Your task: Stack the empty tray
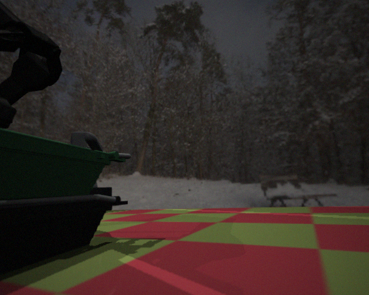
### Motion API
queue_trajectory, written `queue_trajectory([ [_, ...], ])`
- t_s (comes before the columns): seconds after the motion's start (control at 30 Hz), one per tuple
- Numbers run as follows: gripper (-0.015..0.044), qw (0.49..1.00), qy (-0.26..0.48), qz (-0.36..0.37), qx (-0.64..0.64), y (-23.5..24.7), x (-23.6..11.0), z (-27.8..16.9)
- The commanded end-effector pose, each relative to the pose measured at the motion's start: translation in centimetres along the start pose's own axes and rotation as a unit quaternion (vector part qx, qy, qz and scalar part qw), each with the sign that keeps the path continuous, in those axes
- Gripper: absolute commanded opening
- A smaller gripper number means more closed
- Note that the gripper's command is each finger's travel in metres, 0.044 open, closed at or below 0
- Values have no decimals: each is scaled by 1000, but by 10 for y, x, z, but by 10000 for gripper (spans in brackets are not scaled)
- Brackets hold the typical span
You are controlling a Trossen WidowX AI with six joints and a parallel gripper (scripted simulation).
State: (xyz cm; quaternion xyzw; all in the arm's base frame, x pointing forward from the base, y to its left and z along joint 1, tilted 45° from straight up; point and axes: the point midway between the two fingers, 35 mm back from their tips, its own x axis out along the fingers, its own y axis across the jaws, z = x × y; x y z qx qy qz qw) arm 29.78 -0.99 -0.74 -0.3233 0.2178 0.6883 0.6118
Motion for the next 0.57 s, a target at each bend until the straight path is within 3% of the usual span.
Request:
queue_trajectory([
  [0.0,440,1000,5,-2,-4,-5,-18,-3],
  [0.4,440,1000,5,1,-2,-3,-94,-1],
  [0.53,440,1000,5,1,-2,-1,-103,0],
])
